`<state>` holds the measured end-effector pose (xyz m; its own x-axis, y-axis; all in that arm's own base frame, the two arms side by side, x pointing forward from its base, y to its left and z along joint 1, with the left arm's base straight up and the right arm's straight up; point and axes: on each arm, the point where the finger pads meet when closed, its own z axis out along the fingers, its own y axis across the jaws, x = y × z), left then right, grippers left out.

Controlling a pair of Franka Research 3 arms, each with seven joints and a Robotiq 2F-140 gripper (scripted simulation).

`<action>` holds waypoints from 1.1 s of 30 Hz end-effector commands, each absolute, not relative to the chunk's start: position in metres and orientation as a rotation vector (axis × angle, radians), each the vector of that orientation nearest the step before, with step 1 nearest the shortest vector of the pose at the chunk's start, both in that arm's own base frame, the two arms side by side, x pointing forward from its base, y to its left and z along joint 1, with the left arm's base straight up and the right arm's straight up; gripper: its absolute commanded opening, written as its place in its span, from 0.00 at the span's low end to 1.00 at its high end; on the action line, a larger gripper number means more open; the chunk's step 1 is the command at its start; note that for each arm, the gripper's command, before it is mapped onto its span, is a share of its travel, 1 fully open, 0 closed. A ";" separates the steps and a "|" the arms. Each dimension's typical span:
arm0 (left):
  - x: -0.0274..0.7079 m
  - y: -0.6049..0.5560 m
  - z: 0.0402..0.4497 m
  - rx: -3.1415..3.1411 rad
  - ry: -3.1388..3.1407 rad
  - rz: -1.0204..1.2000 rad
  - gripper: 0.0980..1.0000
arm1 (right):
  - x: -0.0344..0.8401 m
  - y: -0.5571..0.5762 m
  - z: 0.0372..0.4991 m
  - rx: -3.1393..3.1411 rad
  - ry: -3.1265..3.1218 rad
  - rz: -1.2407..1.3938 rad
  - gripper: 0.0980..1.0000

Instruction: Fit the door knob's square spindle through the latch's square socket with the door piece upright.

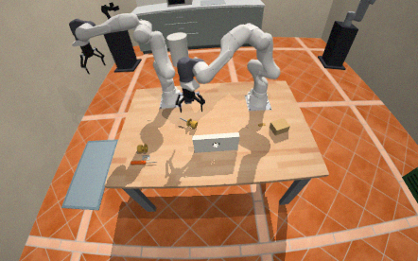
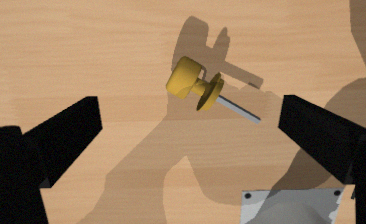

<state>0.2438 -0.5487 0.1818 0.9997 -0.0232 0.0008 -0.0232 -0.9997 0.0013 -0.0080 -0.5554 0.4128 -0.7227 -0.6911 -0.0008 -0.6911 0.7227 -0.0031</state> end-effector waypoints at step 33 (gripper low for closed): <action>0.248 -0.551 0.172 3.051 -0.568 -0.098 0.52 | -0.010 -0.554 0.413 -1.176 2.913 0.000 1.00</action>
<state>0.2469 -0.5488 0.1723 0.9767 -0.2092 -0.0469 -0.2084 -0.9778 0.0211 -0.0080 -0.5554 0.4128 -0.7227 -0.6911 -0.0009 -0.6911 0.7227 -0.0031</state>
